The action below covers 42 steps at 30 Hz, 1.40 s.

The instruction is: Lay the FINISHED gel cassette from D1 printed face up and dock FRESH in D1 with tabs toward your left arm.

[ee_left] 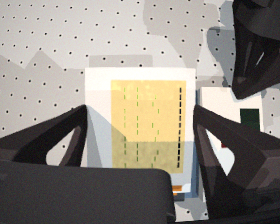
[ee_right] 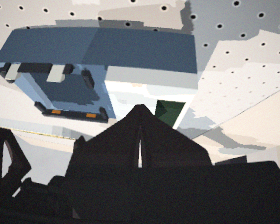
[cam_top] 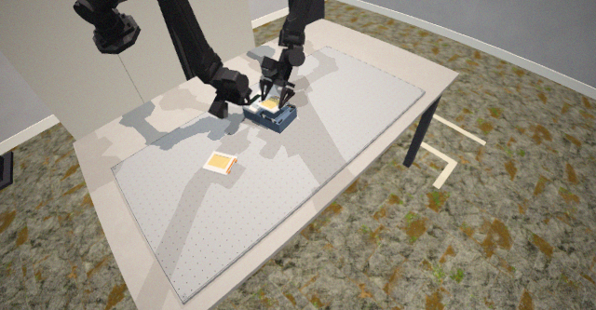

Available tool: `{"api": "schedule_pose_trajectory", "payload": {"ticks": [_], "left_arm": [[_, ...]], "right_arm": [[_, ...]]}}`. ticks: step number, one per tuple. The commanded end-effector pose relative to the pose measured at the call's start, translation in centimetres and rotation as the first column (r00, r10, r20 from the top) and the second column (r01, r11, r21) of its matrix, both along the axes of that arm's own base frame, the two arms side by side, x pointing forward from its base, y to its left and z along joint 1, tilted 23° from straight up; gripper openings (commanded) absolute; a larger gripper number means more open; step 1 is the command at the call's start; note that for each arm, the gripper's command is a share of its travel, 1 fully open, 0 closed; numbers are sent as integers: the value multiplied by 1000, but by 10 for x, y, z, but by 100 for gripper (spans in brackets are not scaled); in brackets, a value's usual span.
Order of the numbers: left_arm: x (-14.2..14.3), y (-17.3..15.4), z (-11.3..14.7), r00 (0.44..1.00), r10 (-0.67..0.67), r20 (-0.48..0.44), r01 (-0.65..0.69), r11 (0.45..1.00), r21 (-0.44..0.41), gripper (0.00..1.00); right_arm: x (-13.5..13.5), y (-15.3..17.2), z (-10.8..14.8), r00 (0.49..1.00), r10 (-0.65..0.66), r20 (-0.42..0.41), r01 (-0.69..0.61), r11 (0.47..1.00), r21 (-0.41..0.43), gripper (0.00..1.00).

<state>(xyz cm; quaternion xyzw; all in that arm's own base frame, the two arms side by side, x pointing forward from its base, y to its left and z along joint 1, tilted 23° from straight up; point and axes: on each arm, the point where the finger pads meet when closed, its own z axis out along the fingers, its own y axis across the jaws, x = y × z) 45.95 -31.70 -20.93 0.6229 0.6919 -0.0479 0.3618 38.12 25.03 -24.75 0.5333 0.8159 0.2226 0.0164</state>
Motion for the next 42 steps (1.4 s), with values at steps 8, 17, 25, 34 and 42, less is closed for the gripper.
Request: {"api": "schedule_pose_trajectory", "payload": {"ticks": [8, 17, 25, 34, 42], "left_arm": [[1, -3, 4, 1000, -6, 4, 6, 1000, -7, 0], [1, -3, 4, 1000, -6, 4, 6, 1000, -7, 0], [1, -3, 4, 1000, -6, 4, 6, 1000, -7, 0], [1, -3, 4, 1000, -6, 4, 6, 1000, -7, 0], [1, -3, 4, 1000, -6, 4, 6, 1000, -7, 0]], "right_arm": [[-2, -5, 11, 1000, 10, -1, -10, 1000, -4, 0], [-2, -5, 11, 1000, 10, -1, -10, 1000, -4, 0], [-3, -7, 16, 1000, 9, 1, -9, 1000, -4, 0], [-6, -10, 26, 1000, 9, 1, -9, 1000, -4, 0], [-7, -12, 29, 1000, 10, -3, -10, 1000, -6, 0]]}}
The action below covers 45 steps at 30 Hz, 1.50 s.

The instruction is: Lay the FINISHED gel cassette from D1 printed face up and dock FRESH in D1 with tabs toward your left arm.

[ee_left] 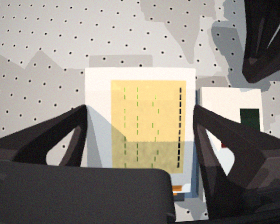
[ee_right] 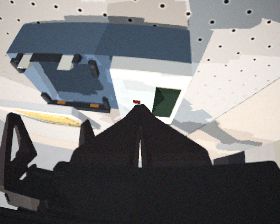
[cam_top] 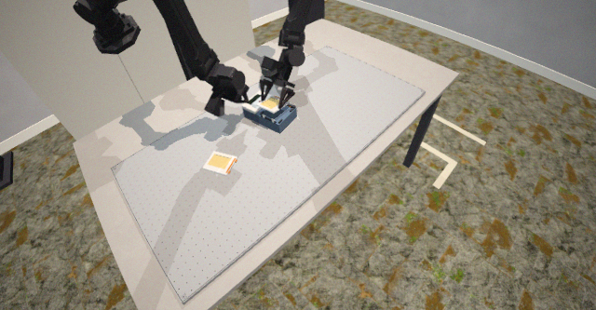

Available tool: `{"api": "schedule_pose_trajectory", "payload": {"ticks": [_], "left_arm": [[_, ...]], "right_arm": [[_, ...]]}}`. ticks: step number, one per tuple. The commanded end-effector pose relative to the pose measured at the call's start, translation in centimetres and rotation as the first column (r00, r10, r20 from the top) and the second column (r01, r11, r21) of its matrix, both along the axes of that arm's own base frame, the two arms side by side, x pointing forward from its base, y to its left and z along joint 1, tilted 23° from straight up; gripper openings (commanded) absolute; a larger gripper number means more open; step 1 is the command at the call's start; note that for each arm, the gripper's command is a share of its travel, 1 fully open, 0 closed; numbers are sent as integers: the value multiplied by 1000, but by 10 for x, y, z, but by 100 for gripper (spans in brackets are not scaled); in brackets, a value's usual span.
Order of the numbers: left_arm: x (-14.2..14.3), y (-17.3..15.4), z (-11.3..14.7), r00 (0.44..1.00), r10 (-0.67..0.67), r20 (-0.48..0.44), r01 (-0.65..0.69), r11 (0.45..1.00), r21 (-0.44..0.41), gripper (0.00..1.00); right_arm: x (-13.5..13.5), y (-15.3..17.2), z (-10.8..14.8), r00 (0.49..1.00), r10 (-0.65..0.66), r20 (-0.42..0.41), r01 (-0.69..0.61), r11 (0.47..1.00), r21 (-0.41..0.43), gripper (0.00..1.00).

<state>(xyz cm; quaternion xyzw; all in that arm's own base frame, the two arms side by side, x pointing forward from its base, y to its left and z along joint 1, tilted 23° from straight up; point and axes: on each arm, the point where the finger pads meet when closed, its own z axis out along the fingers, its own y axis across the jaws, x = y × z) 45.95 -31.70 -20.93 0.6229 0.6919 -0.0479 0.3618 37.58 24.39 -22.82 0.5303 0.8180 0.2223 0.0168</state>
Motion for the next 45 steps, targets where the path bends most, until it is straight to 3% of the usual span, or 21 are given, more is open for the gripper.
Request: {"api": "schedule_pose_trajectory", "payload": {"ticks": [1, 45], "left_arm": [[1, -3, 4, 1000, -6, 4, 6, 1000, -7, 0], [1, -3, 4, 1000, -6, 4, 6, 1000, -7, 0]], "right_arm": [[-2, -6, 11, 1000, 3, -4, -3, 1000, -4, 0], [-16, -13, 49, 1000, 3, -3, -3, 1000, -3, 0]]}}
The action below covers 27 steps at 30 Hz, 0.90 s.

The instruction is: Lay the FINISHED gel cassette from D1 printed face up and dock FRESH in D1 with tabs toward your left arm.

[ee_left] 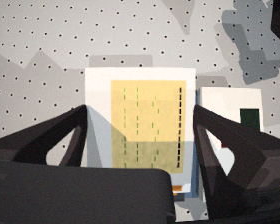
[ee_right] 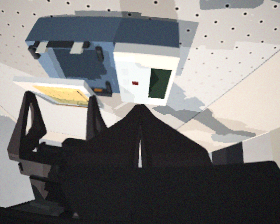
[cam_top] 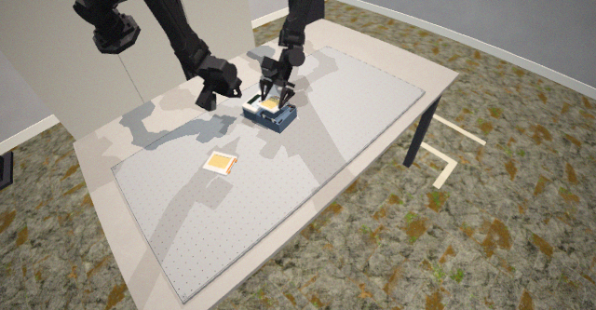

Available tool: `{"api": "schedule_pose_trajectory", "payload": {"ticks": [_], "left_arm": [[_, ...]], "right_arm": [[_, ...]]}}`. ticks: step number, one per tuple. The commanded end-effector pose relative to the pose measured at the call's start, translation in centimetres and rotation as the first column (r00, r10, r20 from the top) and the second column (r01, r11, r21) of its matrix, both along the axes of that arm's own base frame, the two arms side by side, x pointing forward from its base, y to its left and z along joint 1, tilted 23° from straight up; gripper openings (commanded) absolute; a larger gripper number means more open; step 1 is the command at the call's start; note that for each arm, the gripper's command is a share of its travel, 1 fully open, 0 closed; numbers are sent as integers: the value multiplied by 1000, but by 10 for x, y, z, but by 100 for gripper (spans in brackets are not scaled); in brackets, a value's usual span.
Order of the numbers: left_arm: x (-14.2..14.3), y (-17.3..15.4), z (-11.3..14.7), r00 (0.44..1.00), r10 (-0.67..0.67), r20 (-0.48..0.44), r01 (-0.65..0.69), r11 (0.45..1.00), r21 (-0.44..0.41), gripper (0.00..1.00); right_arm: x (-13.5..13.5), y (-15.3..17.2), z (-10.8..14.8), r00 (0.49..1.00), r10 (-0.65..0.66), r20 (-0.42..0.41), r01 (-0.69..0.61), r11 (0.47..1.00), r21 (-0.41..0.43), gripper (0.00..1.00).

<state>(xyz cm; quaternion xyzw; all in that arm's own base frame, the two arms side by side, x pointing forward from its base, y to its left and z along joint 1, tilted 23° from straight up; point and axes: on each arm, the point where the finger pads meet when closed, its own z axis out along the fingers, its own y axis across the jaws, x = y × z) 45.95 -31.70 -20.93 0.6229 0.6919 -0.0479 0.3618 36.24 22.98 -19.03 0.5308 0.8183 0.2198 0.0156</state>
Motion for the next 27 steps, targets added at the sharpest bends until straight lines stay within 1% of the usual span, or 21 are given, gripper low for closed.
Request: {"api": "schedule_pose_trajectory", "payload": {"ticks": [1, 7, 18, 27], "left_arm": [[1, -3, 4, 1000, -6, 4, 6, 1000, -7, 0], [1, -3, 4, 1000, -6, 4, 6, 1000, -7, 0], [1, -3, 4, 1000, -6, 4, 6, 1000, -7, 0], [1, -3, 4, 1000, -6, 4, 6, 1000, -7, 0]], "right_arm": [[-2, 1, 11, 1000, 3, 2, -3, 1000, 0, 0], [-2, 1, 11, 1000, 3, 2, -3, 1000, 0, 0], [-10, 8, 24, 1000, 3, 0, -3, 1000, -1, 0], [-11, 10, 28, 1000, -1, -1, 1, 1000, 2, 0]]}}
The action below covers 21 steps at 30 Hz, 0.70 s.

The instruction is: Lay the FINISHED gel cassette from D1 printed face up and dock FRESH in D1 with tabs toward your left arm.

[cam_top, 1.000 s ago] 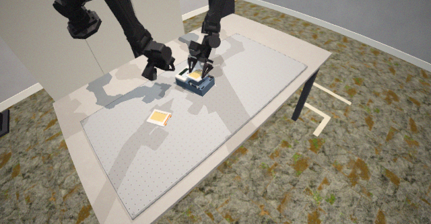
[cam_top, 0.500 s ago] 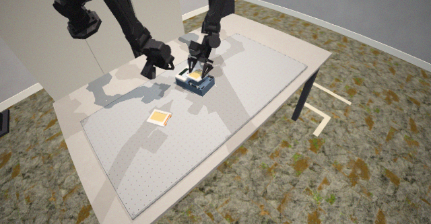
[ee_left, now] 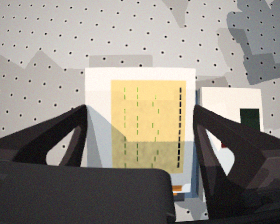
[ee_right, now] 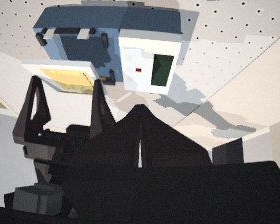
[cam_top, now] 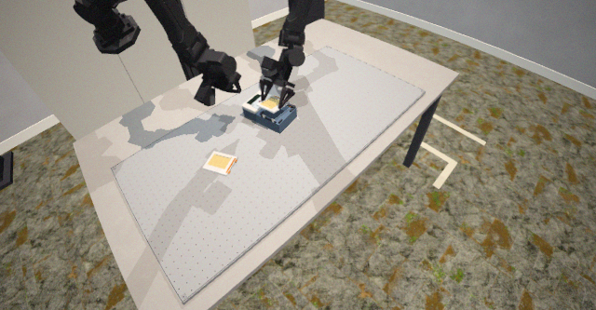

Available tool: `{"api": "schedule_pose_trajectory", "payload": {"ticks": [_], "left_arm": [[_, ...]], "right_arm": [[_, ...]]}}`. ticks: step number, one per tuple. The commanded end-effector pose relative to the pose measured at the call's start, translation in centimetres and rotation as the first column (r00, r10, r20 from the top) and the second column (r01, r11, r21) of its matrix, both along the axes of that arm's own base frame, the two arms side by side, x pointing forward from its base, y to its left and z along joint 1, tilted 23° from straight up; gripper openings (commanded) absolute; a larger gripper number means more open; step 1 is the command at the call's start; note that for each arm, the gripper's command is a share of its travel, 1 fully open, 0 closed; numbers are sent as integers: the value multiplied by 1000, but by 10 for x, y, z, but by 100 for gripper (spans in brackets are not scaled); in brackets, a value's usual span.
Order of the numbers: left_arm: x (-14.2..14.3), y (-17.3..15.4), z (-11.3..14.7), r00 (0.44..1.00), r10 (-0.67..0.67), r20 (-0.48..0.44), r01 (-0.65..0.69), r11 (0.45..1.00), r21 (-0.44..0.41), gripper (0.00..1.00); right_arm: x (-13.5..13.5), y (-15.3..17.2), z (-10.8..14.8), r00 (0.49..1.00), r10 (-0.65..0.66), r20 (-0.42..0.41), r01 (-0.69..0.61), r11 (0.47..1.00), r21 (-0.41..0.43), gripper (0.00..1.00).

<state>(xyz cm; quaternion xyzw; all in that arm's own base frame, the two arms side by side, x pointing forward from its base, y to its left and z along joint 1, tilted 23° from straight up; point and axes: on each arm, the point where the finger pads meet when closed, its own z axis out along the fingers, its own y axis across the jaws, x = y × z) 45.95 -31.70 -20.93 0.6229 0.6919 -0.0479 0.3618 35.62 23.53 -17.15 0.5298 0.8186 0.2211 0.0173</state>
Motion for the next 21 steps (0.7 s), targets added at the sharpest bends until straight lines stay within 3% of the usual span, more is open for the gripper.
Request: {"api": "schedule_pose_trajectory", "payload": {"ticks": [1, 21], "left_arm": [[1, -3, 4, 1000, -6, 4, 6, 1000, -7, 0], [1, -3, 4, 1000, -6, 4, 6, 1000, -7, 0]], "right_arm": [[-6, 5, 10, 1000, -2, -5, 2, 1000, 2, 0], [-12, 9, 25, 1000, -1, -6, 2, 1000, 1, 0]]}}
